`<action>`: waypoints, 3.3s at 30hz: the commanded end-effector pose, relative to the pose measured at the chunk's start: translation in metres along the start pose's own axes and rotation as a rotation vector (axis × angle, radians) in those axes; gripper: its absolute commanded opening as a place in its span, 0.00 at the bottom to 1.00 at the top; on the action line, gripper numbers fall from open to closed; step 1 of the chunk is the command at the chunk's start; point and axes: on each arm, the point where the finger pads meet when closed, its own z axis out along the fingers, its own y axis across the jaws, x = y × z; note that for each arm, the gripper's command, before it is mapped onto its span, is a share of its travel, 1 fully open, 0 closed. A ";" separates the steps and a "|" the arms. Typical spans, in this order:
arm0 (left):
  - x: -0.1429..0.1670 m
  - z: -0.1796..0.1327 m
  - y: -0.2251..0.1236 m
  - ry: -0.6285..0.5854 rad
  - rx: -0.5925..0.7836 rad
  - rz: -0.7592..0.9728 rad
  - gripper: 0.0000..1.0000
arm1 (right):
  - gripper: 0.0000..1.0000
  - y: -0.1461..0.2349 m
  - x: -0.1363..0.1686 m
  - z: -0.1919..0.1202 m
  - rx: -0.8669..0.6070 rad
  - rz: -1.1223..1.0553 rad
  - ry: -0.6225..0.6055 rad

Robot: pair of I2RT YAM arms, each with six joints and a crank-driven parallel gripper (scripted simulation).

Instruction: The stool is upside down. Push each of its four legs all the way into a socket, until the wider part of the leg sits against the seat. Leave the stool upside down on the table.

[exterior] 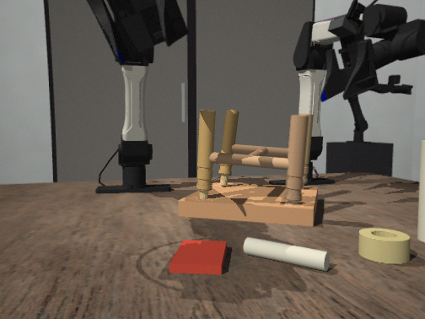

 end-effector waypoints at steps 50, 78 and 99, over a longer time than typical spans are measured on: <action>-0.064 0.140 -0.193 -0.020 0.715 0.281 0.74 | 0.74 0.030 0.150 -0.231 -1.176 -0.749 0.273; -0.063 0.139 -0.189 -0.018 0.704 0.277 0.74 | 0.74 0.017 0.193 -0.209 -1.185 -0.736 0.289; -0.058 0.140 -0.182 -0.009 0.691 0.263 0.74 | 0.30 0.017 0.201 -0.208 -1.199 -0.755 0.274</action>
